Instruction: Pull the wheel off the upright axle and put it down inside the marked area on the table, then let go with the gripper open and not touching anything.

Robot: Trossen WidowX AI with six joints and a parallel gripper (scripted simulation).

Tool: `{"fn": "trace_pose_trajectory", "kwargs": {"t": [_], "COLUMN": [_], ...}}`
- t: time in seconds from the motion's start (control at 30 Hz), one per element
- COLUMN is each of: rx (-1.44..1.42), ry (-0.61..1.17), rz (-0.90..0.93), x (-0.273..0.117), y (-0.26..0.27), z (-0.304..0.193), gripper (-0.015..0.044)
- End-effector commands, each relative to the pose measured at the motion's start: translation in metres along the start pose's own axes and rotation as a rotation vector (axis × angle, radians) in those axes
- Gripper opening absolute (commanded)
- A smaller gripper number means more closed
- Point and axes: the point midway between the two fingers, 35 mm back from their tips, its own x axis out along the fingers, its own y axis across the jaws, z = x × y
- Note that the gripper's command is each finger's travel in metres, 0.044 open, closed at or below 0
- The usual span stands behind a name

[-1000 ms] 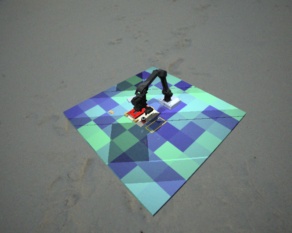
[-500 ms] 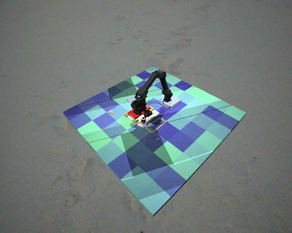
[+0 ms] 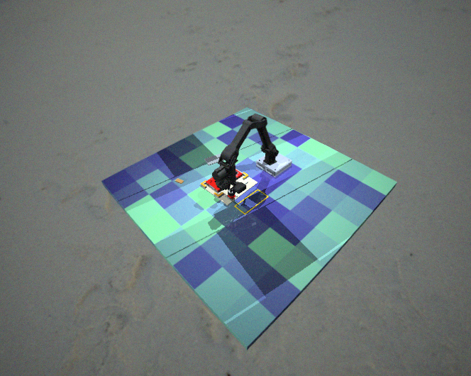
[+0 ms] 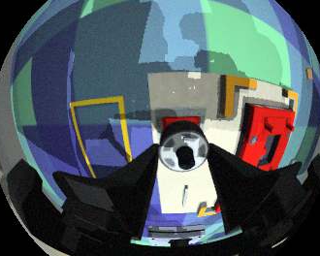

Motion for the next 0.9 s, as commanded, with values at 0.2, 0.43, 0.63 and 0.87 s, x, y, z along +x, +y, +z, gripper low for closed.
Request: {"fn": "trace_pose_trajectory", "kwargs": {"t": [0.2, 0.43, 0.63, 0.87], "rx": [0.000, 0.000, 0.001, 0.001], "ry": [0.003, 0.002, 0.001, 0.000], "rz": [0.000, 0.000, 0.000, 0.000], "x": [-0.0004, -0.0026, -0.0046, -0.0069], "y": [0.0000, 0.0000, 0.0000, 0.0000], "z": [-0.0004, -0.0003, -0.0002, -0.0001], "gripper": [0.0037, 0.0000, 0.0000, 0.0000]}}
